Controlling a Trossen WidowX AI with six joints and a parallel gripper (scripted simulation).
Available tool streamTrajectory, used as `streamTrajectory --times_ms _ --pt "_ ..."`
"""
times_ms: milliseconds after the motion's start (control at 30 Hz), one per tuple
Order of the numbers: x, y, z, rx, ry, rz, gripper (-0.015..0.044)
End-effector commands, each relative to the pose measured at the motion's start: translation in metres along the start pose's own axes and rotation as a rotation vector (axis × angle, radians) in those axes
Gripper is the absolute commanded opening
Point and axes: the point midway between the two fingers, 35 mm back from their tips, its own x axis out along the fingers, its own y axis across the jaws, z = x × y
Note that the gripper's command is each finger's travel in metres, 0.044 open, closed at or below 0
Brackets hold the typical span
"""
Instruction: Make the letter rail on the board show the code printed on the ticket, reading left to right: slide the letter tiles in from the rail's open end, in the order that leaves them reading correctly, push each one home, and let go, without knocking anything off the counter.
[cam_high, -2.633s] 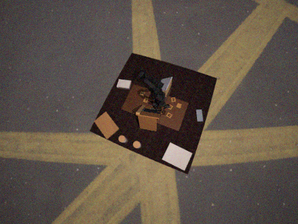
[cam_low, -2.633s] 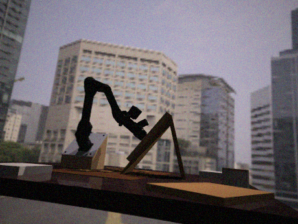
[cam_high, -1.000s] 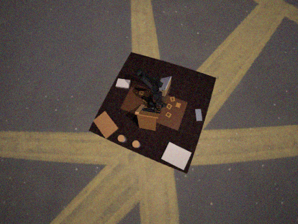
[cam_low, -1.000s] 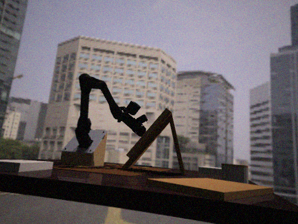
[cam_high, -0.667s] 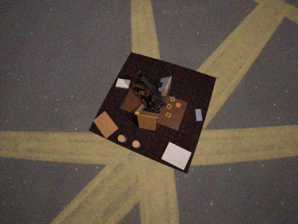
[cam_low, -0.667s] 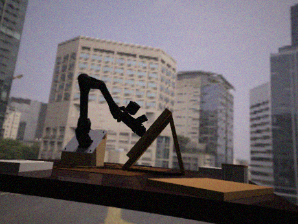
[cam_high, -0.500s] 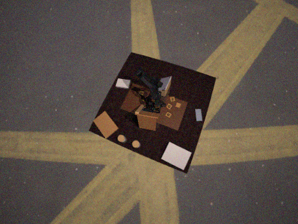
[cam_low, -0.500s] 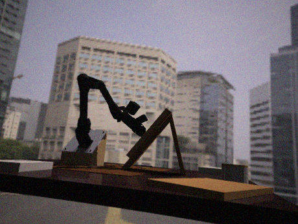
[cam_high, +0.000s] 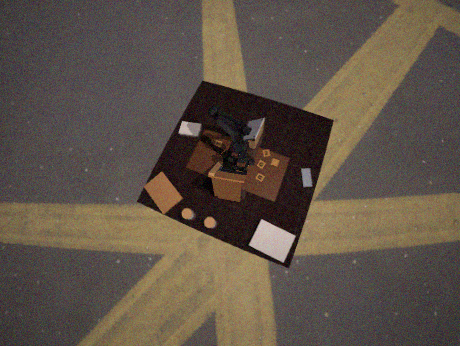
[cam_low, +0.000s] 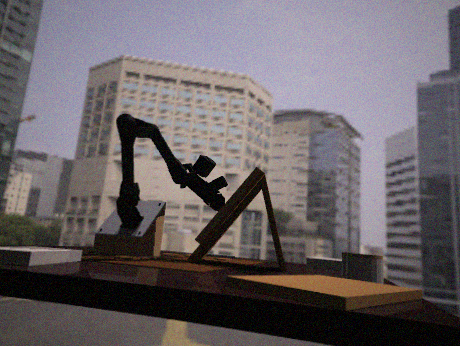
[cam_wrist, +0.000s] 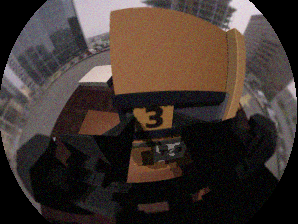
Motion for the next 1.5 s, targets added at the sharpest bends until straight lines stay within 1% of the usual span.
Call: streamTrajectory --times_ms 0,1467 --pt "0.0 -0.003 -0.001 -0.006 0.002 0.003 0.0" --pt "0.0 -0.031 0.0 -0.007 0.003 0.002 0.0"
